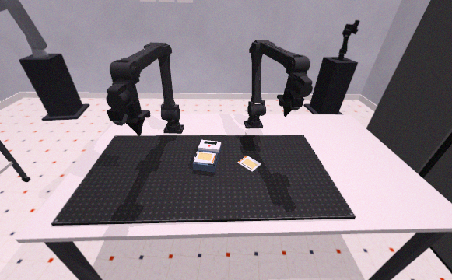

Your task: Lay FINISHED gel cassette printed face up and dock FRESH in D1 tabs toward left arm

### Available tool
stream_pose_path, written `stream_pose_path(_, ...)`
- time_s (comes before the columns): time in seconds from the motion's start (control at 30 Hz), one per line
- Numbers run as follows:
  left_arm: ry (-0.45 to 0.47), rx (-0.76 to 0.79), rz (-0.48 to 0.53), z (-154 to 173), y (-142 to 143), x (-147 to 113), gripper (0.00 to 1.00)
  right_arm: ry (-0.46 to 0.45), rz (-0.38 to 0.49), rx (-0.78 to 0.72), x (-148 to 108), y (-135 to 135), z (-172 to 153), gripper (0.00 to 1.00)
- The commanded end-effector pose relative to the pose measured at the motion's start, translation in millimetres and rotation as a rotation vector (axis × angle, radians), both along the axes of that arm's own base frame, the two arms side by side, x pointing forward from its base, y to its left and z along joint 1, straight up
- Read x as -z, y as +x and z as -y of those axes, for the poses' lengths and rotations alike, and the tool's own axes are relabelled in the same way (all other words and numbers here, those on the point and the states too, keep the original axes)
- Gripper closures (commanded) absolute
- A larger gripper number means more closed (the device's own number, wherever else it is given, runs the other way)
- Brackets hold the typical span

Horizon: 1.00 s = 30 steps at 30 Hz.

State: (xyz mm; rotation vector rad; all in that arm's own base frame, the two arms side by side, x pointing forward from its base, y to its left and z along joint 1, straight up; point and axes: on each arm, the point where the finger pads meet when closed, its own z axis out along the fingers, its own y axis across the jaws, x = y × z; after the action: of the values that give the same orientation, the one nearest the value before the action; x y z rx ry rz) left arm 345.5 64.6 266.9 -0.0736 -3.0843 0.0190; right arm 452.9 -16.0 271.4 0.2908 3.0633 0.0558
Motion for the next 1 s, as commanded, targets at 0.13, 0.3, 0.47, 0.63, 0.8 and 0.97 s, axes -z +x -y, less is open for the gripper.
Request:
stream_pose_path(0.13, 0.011, -0.011, 0.057, -3, 7, -26, 1.0, -0.019, -0.028, -0.114, -8, -37, 20, 1.0)
stream_pose_path(0.3, 0.011, -0.011, 0.057, -3, 7, -26, 1.0, -0.034, -0.055, -0.204, -13, -59, 31, 1.0)
stream_pose_path(0.47, 0.011, -0.011, 0.057, -3, 7, -26, 1.0, -0.038, -0.063, -0.231, -16, -72, 37, 1.0)
stream_pose_path(0.63, 0.011, -0.011, 0.057, -3, 7, -26, 1.0, -0.038, -0.063, -0.231, -20, -95, 47, 1.0)
stream_pose_path(0.8, 0.011, -0.011, 0.057, -3, 7, -26, 1.0, -0.038, -0.063, -0.231, -21, -100, 49, 1.0)
stream_pose_path(0.97, 0.011, -0.011, 0.057, -3, 7, -26, 1.0, -0.038, -0.063, -0.231, -21, -100, 49, 1.0)
